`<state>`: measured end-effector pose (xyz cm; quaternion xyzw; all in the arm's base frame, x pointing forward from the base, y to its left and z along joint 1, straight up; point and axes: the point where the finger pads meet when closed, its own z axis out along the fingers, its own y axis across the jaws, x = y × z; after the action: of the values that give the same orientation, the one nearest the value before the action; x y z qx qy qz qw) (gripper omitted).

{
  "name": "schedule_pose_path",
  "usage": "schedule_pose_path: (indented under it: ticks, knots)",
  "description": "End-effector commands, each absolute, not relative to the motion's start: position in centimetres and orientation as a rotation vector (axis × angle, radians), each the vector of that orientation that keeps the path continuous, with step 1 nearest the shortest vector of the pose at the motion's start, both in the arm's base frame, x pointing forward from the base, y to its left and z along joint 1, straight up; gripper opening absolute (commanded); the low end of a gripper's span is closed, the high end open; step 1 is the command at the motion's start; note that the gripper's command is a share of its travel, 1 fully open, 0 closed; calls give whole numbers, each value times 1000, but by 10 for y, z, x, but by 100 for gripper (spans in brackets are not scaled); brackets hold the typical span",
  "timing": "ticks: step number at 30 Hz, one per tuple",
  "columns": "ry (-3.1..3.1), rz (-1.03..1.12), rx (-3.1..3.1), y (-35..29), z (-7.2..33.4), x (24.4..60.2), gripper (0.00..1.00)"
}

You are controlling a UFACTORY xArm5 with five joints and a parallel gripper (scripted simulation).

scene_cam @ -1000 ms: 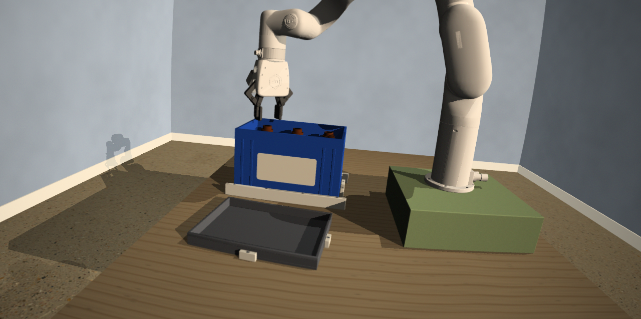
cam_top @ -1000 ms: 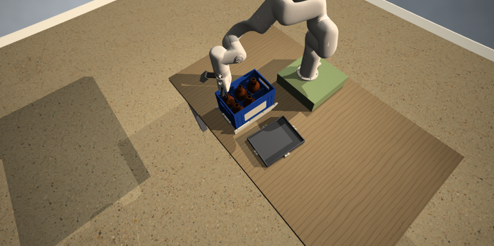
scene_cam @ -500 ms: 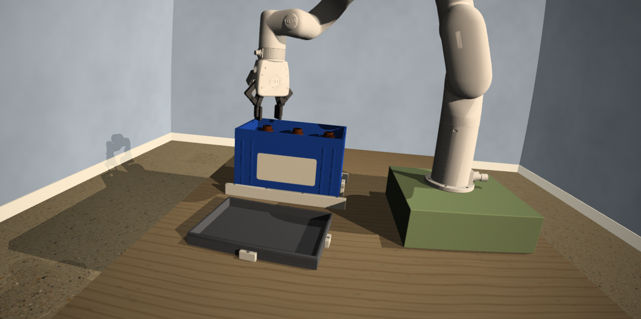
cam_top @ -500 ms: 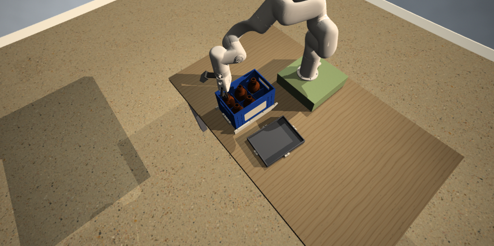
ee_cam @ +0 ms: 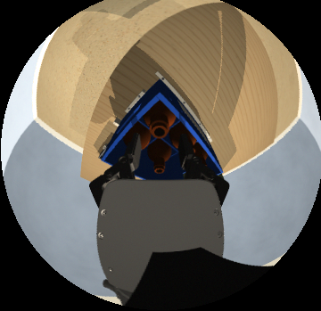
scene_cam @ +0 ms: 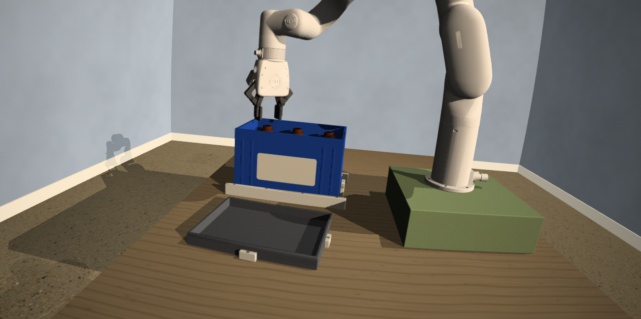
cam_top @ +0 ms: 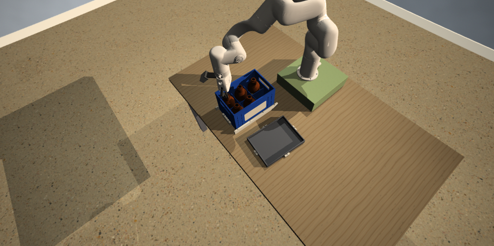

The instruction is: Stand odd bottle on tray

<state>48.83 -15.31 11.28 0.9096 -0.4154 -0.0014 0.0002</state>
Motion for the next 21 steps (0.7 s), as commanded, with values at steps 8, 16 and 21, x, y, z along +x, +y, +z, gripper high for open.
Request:
schedule_pose_path:
  ticks: [8, 16, 21]
  knots:
    - [-1305, 2, 2858, -154, 114, 490, 65]
    - [-1305, 2, 2858, -154, 114, 490, 65]
    - [-1305, 2, 2858, -154, 112, 490, 65]
